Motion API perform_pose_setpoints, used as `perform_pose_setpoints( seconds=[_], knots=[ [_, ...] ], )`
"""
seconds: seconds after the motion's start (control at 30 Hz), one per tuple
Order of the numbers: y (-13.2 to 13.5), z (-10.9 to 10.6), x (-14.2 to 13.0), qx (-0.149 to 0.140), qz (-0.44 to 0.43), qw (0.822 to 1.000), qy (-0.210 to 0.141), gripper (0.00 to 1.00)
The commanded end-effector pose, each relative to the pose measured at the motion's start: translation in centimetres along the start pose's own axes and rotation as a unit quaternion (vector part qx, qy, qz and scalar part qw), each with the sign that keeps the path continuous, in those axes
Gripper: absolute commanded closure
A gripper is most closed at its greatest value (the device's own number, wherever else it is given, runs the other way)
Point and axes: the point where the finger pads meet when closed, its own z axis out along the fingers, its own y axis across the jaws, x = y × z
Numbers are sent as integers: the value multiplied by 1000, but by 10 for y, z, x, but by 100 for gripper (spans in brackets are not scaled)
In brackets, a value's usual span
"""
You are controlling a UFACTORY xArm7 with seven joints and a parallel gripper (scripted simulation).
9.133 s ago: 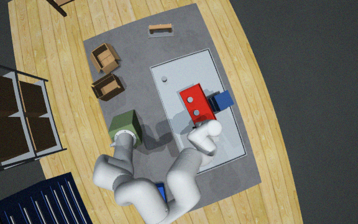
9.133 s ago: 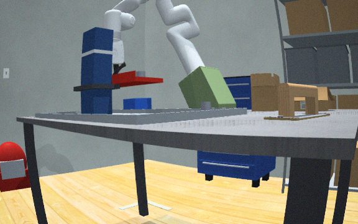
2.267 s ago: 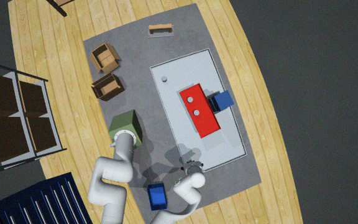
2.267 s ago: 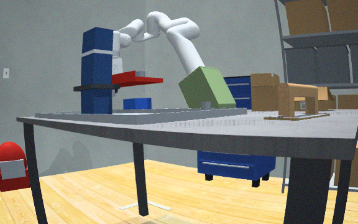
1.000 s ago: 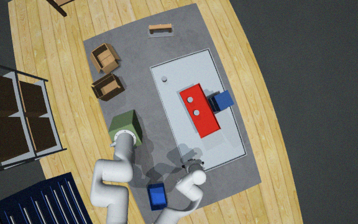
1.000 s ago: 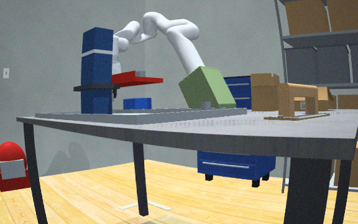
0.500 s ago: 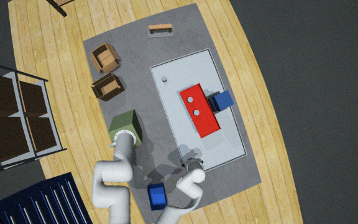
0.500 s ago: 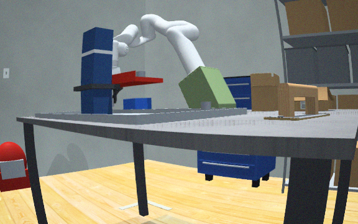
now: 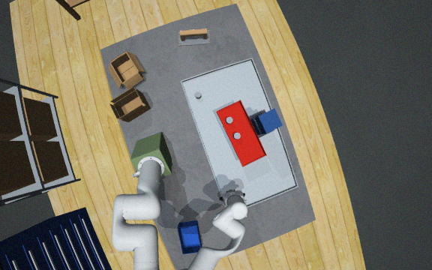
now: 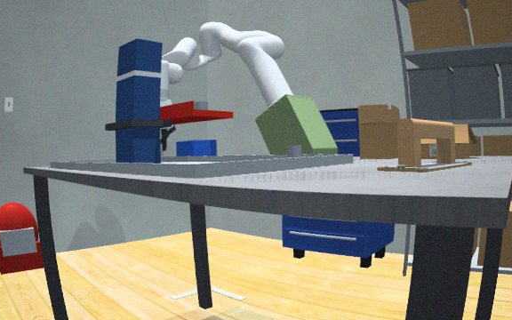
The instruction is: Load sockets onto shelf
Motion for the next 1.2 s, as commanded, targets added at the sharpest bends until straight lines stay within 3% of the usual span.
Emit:
perform_pose_setpoints(
  seconds=[0.0, 1.17],
  knots=[
    [-1, 0, 0, 1, 0, 1000, 0, 100],
    [-1, 8, 0, 1, 0, 1000, 0, 100]
  ],
)
